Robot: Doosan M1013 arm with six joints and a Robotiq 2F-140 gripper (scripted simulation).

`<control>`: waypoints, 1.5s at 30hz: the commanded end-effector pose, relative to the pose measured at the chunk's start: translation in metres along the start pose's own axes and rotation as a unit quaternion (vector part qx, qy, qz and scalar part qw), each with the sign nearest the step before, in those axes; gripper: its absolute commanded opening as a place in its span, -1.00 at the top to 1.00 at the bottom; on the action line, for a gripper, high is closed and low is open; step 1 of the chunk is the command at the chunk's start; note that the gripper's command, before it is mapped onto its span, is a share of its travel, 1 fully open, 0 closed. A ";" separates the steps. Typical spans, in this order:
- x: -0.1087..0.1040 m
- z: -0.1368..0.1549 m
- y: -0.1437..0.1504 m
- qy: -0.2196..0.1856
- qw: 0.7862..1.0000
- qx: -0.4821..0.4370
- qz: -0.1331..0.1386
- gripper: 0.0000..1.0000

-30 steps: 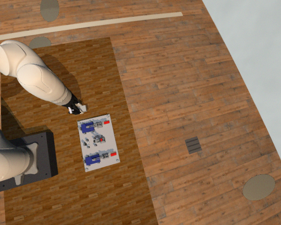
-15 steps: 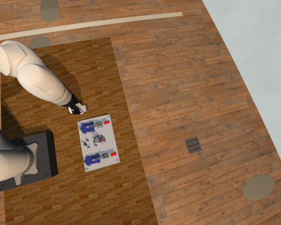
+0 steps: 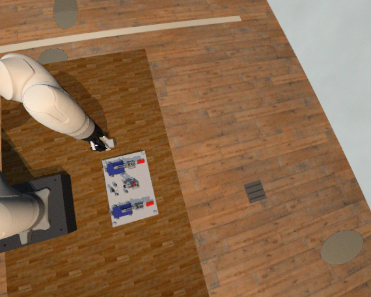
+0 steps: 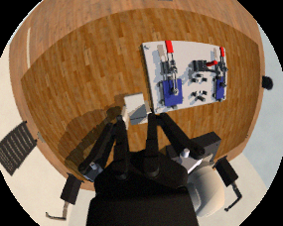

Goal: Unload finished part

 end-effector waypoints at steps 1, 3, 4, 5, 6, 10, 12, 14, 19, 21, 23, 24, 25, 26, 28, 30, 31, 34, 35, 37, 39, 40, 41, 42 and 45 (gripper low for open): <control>-0.001 -0.002 -0.001 0.001 1.000 0.000 0.002 1.00; -0.001 -0.002 -0.001 0.001 1.000 0.000 0.002 1.00; -0.001 -0.002 -0.001 0.001 1.000 0.000 0.002 1.00; -0.001 -0.002 -0.001 0.001 1.000 0.000 0.002 1.00; -0.001 -0.002 -0.001 0.001 1.000 0.000 0.002 1.00; -0.001 -0.002 -0.001 0.001 1.000 0.000 0.002 1.00; -0.001 -0.002 -0.001 0.001 1.000 0.000 0.002 1.00; -0.001 -0.002 -0.001 0.001 1.000 0.000 0.002 1.00; -0.001 -0.002 -0.001 0.001 1.000 0.000 0.002 1.00; -0.001 -0.002 -0.001 0.001 1.000 0.000 0.002 1.00; 0.000 -0.002 -0.001 0.001 1.000 0.000 0.002 1.00; 0.000 -0.002 -0.001 0.001 1.000 0.000 0.002 1.00; 0.001 -0.002 -0.001 0.001 1.000 0.000 0.002 1.00; 0.001 -0.002 -0.001 0.001 1.000 0.000 0.002 1.00; 0.001 -0.002 -0.001 0.001 1.000 0.000 0.002 1.00; 0.003 -0.002 -0.001 0.001 1.000 0.000 0.002 1.00; 0.004 -0.002 -0.001 0.001 1.000 0.000 0.002 1.00; 0.008 -0.002 -0.001 0.001 1.000 0.000 0.002 1.00; 0.010 -0.002 -0.001 0.001 1.000 0.000 0.002 1.00; 0.014 -0.002 -0.001 0.001 1.000 0.000 0.002 1.00; 0.018 -0.002 -0.001 0.001 1.000 0.000 0.002 1.00; 0.020 -0.002 -0.001 0.001 1.000 0.000 0.002 1.00; 0.023 -0.002 -0.001 0.001 1.000 0.000 0.002 1.00; 0.025 -0.002 -0.001 0.001 1.000 0.000 0.002 1.00; 0.027 -0.002 -0.001 0.001 1.000 0.000 0.002 1.00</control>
Point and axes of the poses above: the point where the finger pads meet when closed, its own x axis out along the fingers, its own y axis across the jaws, z = x × y, the point moved 9 cm from there along -x, back along the fingers
